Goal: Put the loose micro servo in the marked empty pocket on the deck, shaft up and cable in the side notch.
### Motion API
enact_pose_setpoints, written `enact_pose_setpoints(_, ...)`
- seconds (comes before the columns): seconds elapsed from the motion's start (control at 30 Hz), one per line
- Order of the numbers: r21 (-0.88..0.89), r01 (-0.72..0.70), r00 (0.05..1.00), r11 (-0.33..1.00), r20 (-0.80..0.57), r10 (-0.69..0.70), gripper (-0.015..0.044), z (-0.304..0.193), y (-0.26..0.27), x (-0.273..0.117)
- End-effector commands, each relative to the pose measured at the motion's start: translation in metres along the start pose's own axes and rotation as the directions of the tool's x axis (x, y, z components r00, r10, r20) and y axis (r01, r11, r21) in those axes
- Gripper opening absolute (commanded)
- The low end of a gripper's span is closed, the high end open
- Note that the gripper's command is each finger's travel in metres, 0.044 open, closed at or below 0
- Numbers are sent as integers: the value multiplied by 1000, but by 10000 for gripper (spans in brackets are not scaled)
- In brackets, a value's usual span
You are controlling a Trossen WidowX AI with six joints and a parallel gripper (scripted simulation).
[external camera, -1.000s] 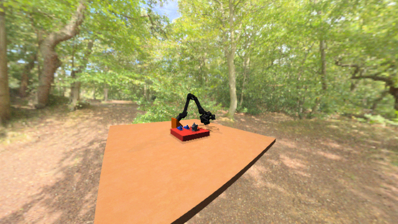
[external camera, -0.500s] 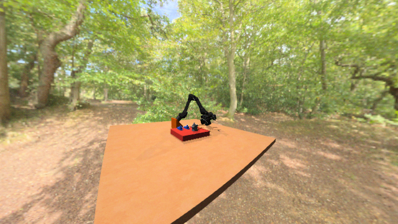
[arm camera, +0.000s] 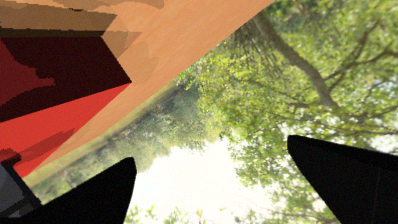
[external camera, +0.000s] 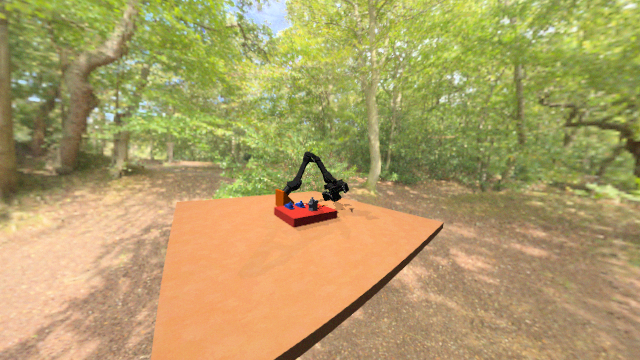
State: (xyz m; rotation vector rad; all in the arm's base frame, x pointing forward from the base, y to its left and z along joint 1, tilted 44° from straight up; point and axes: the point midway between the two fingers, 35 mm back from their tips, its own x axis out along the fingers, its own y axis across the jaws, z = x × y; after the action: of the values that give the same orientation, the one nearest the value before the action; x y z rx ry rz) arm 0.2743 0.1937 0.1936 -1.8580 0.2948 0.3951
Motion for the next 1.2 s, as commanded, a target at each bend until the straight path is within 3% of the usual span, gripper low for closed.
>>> enact_pose_setpoints(0.0, 23, -30, 1000, 999, 4, 30, 440, 0, 5, 6)
enact_pose_setpoints(0.63, 278, -238, 970, 930, 26, 241, 440, -17, 32, 43)
enact_pose_setpoints(1.17, 529, -421, 891, 737, 86, 447, 440, -33, 62, 65)
